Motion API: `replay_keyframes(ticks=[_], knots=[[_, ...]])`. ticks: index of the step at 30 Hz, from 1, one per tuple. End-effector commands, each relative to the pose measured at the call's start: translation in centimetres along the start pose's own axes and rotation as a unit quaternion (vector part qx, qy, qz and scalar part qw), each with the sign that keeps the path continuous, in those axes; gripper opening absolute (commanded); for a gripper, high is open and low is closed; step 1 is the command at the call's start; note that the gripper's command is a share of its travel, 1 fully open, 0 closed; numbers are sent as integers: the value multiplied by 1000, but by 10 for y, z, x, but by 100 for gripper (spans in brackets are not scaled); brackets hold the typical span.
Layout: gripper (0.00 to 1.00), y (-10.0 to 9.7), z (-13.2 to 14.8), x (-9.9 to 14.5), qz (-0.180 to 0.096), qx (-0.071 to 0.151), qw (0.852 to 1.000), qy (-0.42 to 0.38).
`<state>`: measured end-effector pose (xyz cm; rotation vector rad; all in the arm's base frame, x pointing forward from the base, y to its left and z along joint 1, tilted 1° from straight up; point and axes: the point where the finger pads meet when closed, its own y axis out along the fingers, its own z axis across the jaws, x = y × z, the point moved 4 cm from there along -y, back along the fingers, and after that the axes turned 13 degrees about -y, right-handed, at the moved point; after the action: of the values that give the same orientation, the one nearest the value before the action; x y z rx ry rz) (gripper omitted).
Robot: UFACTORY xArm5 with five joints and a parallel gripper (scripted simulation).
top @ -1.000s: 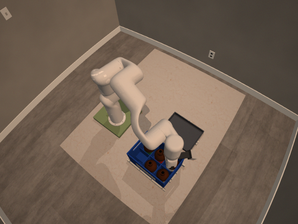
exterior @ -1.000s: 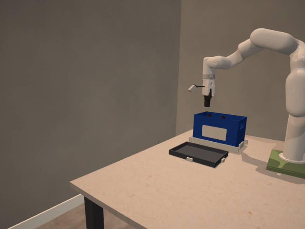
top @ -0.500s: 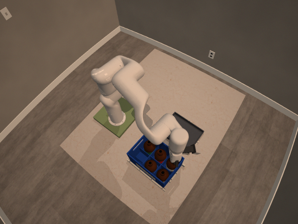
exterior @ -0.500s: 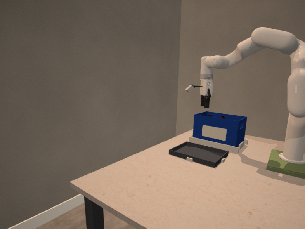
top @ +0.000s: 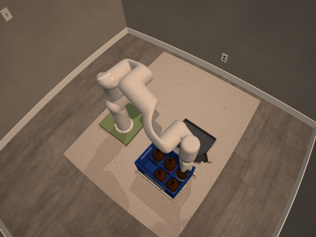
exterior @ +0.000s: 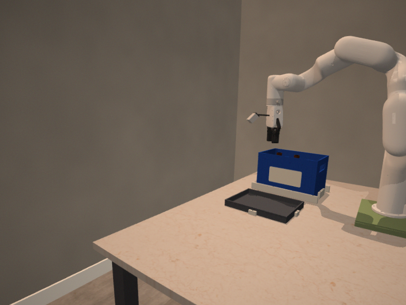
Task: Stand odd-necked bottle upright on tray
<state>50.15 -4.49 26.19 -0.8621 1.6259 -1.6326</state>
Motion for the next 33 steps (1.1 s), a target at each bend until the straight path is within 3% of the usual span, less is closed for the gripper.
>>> replay_keyframes(ticks=[1, 33], knots=[[65, -2, 1, 0, 1, 2, 1000, 0], [65, 6, 1, -1, 1, 2, 1000, 0]])
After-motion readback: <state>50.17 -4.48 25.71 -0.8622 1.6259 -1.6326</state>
